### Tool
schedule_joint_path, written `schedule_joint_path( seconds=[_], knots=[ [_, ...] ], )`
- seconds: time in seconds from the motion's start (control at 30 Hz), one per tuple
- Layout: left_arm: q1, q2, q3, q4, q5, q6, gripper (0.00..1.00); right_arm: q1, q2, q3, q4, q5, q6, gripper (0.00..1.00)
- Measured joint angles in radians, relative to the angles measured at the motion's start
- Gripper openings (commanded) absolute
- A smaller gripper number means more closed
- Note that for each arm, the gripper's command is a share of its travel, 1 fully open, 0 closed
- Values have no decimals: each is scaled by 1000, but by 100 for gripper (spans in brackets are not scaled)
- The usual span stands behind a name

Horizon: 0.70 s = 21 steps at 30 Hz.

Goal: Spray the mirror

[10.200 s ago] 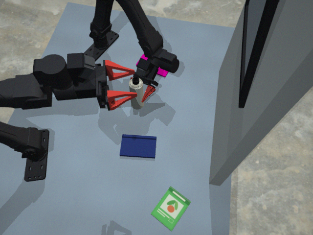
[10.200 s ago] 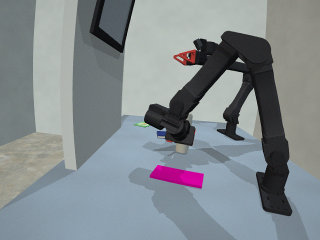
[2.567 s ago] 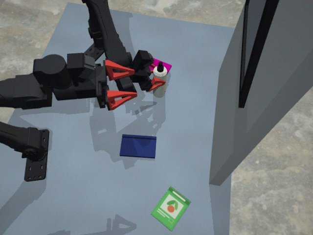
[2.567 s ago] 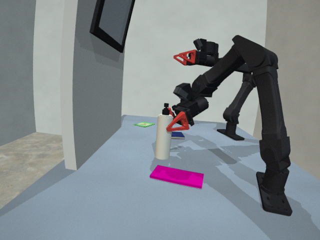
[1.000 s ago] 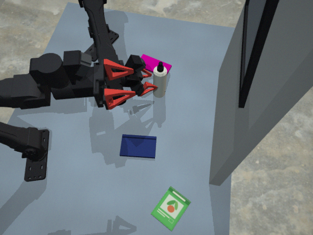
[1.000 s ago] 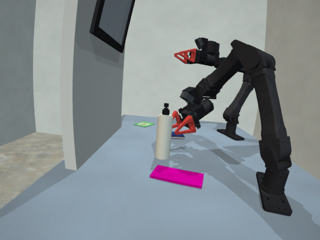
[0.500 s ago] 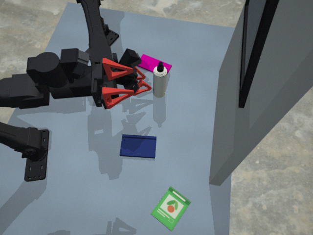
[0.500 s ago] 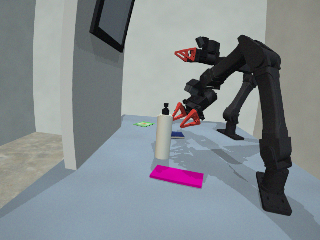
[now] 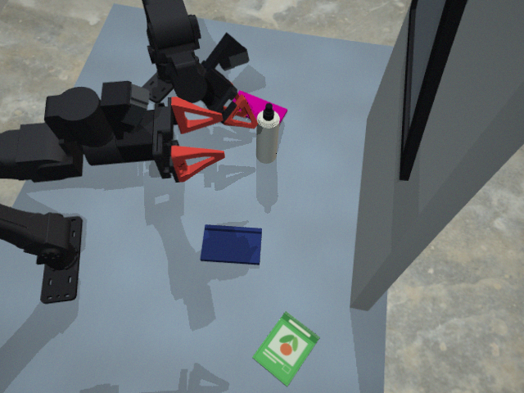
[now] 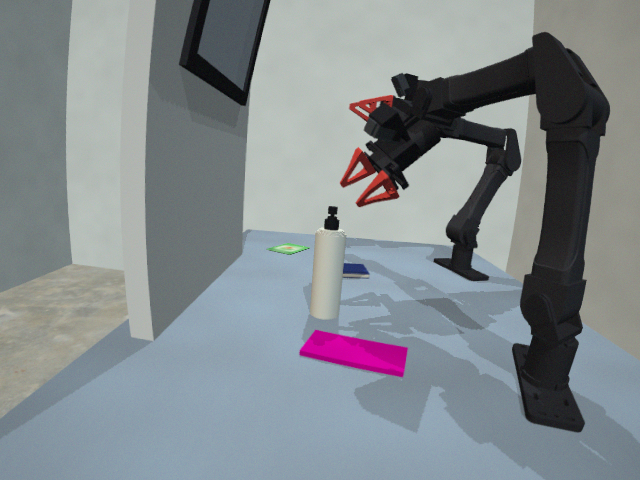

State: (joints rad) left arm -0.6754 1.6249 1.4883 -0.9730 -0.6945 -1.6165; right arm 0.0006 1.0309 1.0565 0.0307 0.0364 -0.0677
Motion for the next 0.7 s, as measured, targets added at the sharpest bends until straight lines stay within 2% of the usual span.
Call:
schedule_joint_path(
  seconds=[0.1,0.27,0.7],
  knots=[
    [13,-26,7,22,31,34,67,0,0,0,0,-1,2,76],
    [87,-43,-43,108,98,215,67,0,1,-1,-4,-5,10,76],
    [285,-249,-168,408,277,724,67,0,10,-5,-13,-17,31,76]
  ],
)
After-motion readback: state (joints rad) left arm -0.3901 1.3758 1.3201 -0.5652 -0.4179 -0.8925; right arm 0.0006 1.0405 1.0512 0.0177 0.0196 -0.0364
